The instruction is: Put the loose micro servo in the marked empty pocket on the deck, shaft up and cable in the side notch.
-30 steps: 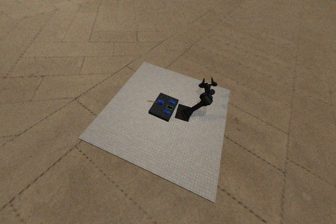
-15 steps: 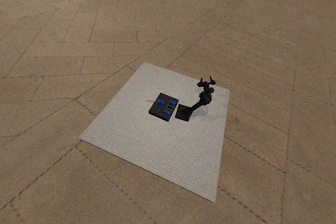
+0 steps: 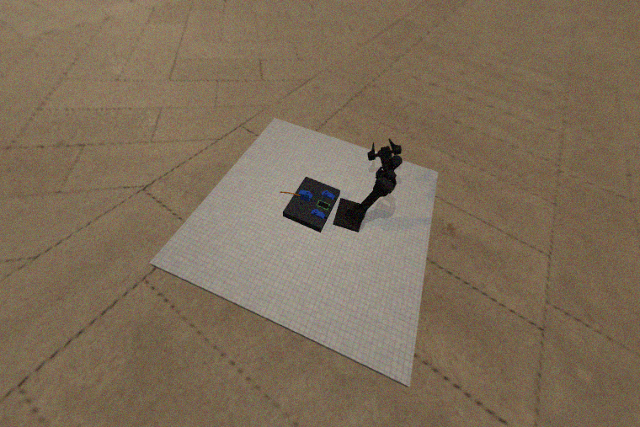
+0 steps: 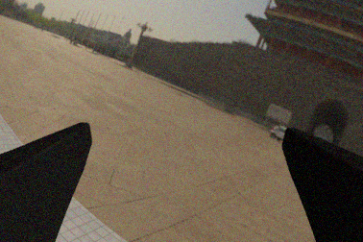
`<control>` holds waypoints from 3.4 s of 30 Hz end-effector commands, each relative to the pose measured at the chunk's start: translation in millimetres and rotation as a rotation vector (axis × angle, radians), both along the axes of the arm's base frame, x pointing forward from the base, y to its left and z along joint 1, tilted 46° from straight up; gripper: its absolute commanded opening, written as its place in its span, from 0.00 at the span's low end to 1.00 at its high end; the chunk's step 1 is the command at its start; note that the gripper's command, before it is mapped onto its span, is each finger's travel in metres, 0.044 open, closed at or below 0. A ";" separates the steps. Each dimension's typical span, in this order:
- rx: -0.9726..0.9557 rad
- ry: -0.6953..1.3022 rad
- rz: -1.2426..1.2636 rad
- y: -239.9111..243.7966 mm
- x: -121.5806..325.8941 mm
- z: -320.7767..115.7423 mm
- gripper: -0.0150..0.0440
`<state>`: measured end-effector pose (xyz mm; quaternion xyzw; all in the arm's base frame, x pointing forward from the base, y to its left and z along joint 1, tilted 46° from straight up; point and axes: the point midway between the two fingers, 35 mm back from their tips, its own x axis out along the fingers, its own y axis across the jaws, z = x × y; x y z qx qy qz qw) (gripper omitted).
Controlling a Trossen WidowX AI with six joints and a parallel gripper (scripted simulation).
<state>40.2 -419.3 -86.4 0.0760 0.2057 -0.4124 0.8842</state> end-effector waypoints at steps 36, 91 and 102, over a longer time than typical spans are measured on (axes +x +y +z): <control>0.958 -0.333 -0.089 54.8 173.3 -8.3 1.00; 1.943 0.135 -1.481 307.5 306.7 76.6 1.00; 1.803 0.258 -1.894 358.8 300.2 106.7 1.00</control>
